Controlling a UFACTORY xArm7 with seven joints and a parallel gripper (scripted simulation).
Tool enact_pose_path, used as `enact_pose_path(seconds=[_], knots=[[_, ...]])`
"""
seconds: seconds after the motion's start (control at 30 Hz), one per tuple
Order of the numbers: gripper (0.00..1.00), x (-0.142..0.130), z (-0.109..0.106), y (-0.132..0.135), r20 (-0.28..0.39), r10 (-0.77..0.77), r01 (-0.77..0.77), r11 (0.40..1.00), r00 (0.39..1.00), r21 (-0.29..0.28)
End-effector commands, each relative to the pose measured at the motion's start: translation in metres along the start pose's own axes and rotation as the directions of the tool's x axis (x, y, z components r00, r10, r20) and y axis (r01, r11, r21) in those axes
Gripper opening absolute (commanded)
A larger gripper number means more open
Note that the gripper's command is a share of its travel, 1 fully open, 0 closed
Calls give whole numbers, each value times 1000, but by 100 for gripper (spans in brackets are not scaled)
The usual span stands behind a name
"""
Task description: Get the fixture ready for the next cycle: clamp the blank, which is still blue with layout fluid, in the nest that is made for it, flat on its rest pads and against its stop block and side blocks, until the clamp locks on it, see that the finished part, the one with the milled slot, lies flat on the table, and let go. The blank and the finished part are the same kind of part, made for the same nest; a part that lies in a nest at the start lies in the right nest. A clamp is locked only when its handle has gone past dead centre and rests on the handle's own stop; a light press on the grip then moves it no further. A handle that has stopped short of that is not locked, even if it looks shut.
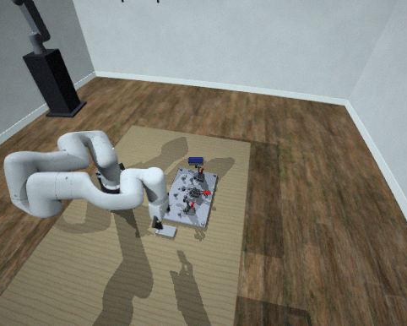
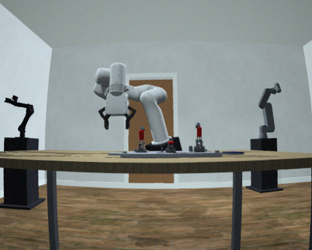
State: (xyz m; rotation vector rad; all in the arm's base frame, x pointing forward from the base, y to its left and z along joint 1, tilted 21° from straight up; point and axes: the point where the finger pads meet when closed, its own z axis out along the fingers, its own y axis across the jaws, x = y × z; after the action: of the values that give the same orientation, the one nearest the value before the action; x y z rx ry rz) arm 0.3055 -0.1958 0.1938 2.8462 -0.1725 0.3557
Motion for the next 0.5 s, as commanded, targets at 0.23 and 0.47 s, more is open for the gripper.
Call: enact_pose_path(seconds=[0.23, 0.47], knots=[[99, 1, -24, 0, -2, 0, 0, 1000, 1000, -1], [99, 1, -54, 0, -2, 0, 0, 1000, 1000, -1]])
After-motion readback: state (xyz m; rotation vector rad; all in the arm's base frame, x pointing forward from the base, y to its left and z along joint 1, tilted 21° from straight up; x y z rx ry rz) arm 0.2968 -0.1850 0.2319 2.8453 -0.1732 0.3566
